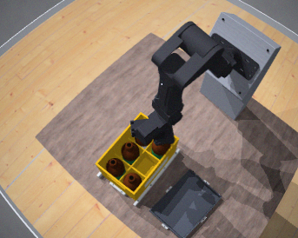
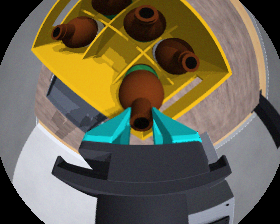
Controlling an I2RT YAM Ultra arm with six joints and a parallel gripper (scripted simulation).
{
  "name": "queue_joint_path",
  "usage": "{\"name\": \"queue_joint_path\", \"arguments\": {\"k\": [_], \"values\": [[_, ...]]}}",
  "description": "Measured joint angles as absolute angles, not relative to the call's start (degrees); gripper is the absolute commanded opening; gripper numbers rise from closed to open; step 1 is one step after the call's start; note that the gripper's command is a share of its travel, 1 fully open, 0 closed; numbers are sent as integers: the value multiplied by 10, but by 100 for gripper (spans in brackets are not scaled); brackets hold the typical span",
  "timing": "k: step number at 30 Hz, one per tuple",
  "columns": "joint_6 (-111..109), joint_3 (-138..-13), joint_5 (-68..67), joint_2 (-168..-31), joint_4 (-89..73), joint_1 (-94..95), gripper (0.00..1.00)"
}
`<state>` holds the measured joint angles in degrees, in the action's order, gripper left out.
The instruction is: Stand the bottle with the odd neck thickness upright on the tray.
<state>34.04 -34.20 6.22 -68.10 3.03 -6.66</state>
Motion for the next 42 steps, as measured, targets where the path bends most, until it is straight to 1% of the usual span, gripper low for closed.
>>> {"name": "queue_joint_path", "arguments": {"k": [42], "values": [[331,-336,77,-579,-67,-86,0]]}}
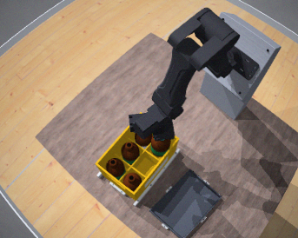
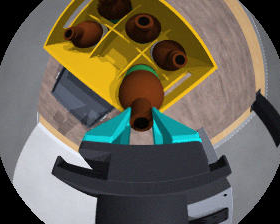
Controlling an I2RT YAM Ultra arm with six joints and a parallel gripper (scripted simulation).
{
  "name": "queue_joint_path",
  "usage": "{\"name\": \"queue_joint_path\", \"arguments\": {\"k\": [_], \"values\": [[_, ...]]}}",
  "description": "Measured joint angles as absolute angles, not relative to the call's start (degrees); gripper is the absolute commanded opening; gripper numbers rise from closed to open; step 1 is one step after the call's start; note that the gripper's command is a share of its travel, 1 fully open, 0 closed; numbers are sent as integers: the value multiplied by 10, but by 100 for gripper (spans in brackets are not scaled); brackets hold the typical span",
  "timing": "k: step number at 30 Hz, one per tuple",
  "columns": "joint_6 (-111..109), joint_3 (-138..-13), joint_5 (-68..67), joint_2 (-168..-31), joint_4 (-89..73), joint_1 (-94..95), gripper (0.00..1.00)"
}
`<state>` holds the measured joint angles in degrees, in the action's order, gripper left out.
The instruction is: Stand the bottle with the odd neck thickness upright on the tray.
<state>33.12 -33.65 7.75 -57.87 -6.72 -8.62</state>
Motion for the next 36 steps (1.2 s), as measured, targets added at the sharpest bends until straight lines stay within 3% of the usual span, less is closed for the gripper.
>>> {"name": "queue_joint_path", "arguments": {"k": [36], "values": [[331,-336,78,-575,-76,-87,0]]}}
